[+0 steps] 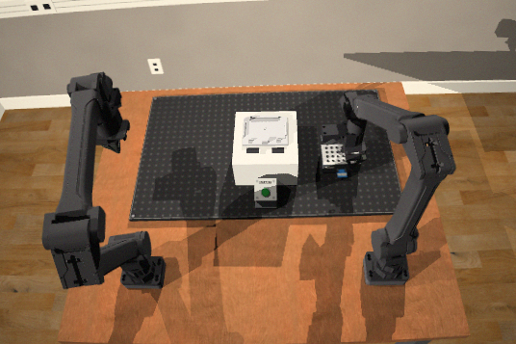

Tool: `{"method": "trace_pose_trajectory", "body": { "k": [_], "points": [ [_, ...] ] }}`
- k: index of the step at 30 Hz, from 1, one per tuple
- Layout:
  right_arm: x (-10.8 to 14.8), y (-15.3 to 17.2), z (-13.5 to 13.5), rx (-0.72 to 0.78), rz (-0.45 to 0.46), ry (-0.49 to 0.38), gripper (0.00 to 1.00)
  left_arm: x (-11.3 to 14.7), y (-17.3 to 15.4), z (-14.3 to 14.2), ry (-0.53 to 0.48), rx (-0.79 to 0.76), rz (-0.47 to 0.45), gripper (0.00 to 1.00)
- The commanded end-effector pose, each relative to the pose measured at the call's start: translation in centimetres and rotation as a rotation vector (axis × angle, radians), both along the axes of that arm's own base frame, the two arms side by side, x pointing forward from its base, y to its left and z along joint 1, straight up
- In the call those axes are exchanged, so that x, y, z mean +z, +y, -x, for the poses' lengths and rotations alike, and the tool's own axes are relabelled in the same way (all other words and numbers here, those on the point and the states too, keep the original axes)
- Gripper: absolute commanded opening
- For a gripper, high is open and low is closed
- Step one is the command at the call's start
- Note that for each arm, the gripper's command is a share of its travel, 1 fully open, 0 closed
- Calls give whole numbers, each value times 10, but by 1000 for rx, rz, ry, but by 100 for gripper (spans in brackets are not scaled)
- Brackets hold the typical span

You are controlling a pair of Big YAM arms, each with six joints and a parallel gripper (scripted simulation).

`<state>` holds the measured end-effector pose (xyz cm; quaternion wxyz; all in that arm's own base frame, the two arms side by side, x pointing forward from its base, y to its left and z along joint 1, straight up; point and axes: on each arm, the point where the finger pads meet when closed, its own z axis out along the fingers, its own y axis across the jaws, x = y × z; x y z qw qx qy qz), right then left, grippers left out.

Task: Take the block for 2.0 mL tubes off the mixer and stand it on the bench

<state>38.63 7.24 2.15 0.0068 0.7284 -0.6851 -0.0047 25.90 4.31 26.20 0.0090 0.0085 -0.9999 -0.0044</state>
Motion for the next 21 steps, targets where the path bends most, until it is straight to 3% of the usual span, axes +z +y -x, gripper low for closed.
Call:
{"method": "trace_pose_trajectory", "body": {
  "k": [1, 21],
  "points": [
    [36, 7, -48, -17, -32, -118, 0, 0, -2, 0, 2, -3, 4, 0],
    [25, 1, -14, -17, -21, -56, 0, 16, 0, -9, -38, -4, -2, 0]
  ]
}}
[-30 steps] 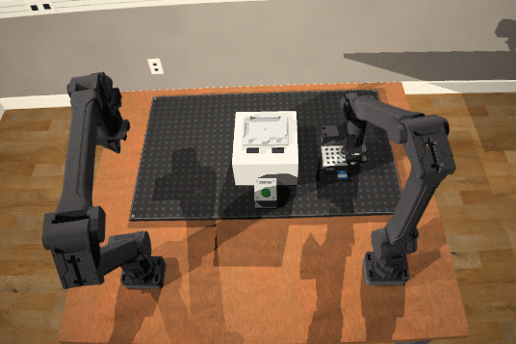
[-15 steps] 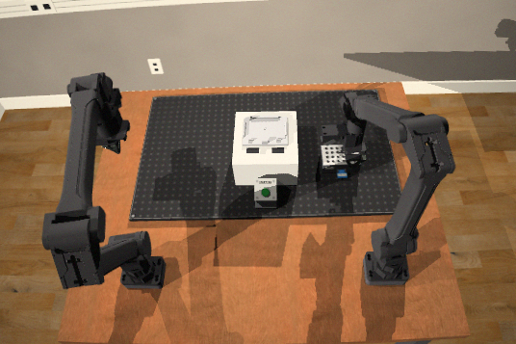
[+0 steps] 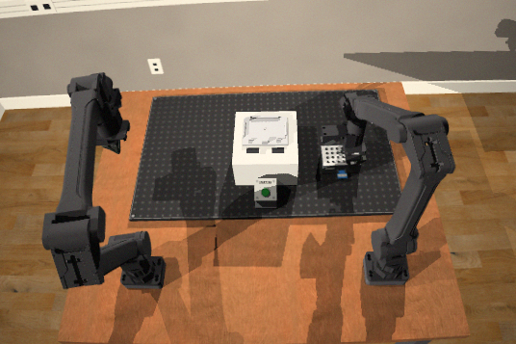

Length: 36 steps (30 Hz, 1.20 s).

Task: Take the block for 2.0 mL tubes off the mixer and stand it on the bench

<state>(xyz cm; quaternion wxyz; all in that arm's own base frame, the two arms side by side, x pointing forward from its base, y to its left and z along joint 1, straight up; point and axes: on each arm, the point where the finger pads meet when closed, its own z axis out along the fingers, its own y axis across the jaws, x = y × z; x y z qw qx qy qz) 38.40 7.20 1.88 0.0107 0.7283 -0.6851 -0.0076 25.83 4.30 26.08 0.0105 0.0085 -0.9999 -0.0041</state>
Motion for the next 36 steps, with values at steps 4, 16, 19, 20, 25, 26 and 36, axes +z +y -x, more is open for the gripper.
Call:
{"method": "trace_pose_trajectory", "body": {
  "k": [4, 16, 19, 20, 25, 26, 36],
  "points": [
    [35, 4, -25, -17, -28, -92, 0, 19, 0, -11, -45, -4, -3, 0],
    [43, 7, -43, -16, -36, -132, 0, 22, 0, -13, -54, -4, -4, 0],
    [39, 7, -44, -16, -34, -124, 0, 23, 0, -14, -56, -4, -5, 0],
    [38, 7, -44, -16, -34, -122, 0, 24, 0, -14, -57, -4, -5, 0],
    [34, 8, -45, -16, -32, -113, 0, 18, 0, -11, -43, -4, -3, 0],
    [34, 8, -46, -16, -33, -115, 0, 17, 0, -10, -39, -4, -2, 0],
    [49, 9, -51, -15, -39, -151, 0, 4, -1, -3, -7, -4, 3, 0]
  ]
}}
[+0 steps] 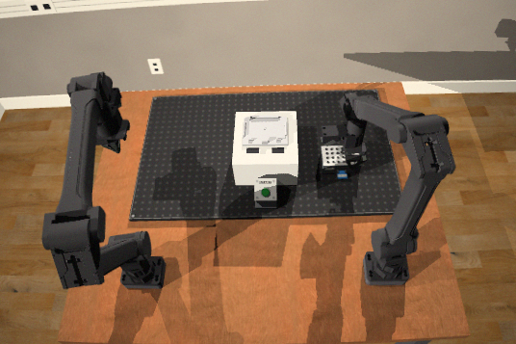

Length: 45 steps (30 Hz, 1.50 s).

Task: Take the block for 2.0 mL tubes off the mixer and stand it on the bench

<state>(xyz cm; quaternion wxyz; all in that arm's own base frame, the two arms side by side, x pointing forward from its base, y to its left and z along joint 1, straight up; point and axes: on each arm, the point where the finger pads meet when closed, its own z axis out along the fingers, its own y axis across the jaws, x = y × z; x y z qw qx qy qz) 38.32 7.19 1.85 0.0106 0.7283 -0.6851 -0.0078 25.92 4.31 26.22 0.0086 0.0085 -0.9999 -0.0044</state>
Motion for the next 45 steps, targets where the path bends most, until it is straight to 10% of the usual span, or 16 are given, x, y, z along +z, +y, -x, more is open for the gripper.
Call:
{"method": "trace_pose_trajectory", "body": {
  "k": [1, 45],
  "points": [
    [52, 9, -52, -15, -40, -156, 0, 1, -2, -1, 1, -4, 5, 0],
    [44, 7, -39, -14, -33, -130, 0, 21, 1, -13, -48, -5, -4, 0]
  ]
}}
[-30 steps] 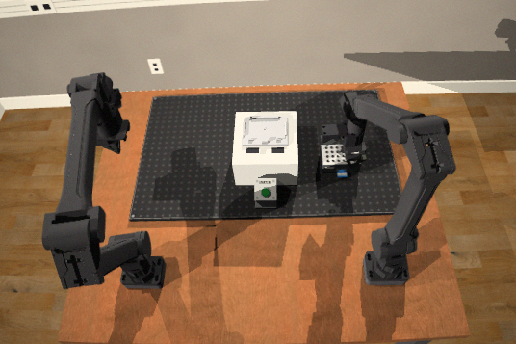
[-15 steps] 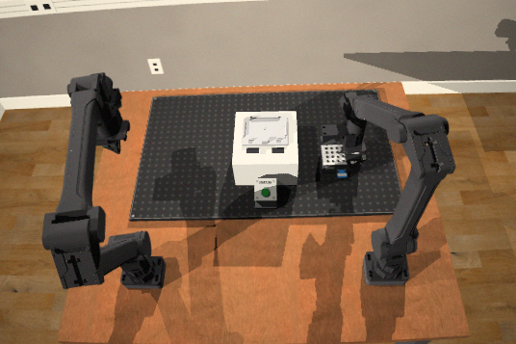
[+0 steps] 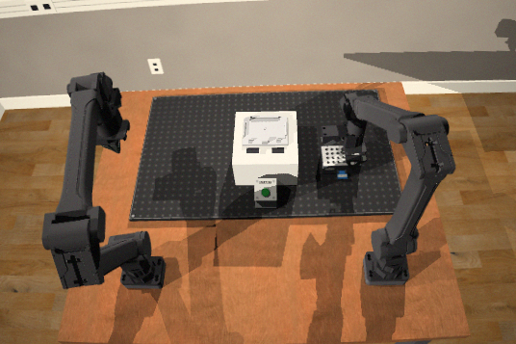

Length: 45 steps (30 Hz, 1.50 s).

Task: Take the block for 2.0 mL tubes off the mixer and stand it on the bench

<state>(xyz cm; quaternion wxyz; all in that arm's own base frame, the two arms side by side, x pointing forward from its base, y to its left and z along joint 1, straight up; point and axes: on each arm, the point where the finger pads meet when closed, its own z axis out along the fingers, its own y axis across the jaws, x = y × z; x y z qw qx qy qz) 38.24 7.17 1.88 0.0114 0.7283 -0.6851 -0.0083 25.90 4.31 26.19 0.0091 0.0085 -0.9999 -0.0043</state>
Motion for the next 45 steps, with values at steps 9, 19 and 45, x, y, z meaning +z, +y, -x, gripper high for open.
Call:
{"method": "trace_pose_trajectory", "body": {
  "k": [9, 19, 45],
  "points": [
    [49, 9, -48, -13, -38, -150, 0, 7, 0, -5, -11, -5, 1, 0],
    [49, 9, -51, -13, -38, -153, 0, -2, -1, 0, 12, -5, 5, 0],
    [34, 5, -29, -12, -25, -88, 0, 16, 1, -10, -34, -6, -4, 0]
  ]
}}
